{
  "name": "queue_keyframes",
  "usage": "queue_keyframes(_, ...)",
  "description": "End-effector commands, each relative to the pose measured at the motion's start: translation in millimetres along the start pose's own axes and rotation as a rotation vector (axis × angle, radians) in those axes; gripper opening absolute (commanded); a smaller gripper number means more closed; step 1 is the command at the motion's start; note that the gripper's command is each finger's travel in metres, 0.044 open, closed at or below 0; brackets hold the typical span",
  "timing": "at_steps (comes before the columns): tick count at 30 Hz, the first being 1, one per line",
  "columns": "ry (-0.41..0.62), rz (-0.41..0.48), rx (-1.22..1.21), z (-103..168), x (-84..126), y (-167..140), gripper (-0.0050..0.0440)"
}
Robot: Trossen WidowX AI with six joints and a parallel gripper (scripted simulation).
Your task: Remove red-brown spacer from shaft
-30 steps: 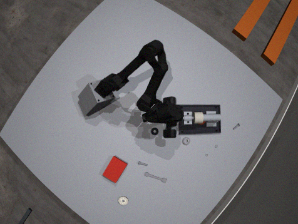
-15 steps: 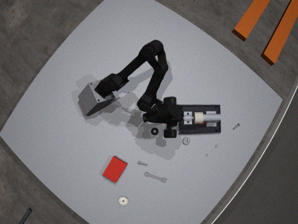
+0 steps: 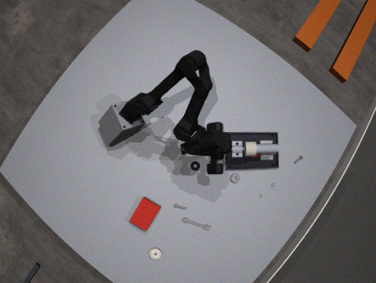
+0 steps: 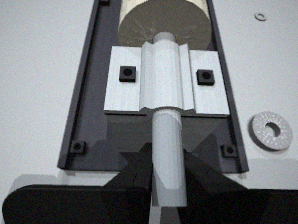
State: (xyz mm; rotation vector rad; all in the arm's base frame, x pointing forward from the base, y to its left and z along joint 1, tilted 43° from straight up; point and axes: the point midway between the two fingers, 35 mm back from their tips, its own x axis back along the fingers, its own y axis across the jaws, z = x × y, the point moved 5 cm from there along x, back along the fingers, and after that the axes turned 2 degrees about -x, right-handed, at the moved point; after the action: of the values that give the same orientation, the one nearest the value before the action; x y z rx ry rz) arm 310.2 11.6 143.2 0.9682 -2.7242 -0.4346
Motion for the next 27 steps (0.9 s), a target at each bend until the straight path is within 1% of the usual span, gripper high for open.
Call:
queue_keyframes(1, -0.025, -0.004, 0.028, -12.5, -2.7, 1.9, -0.0050)
queue_keyframes(13, -0.025, -0.004, 0.028, -13.0, -3.2, 1.9, -0.0050)
queue_keyframes(14, -0.014, 0.001, 0.014, -6.4, -0.1, 0.3, 0.0024)
queue_keyframes(17, -0.014, 0.001, 0.014, -6.4, -0.1, 0.3, 0.0096)
queue_keyframes(19, -0.014, 0.001, 0.014, -6.4, -0.1, 0.3, 0.0096)
queue_keyframes(27, -0.014, 0.001, 0.014, -6.4, -0.1, 0.3, 0.0288)
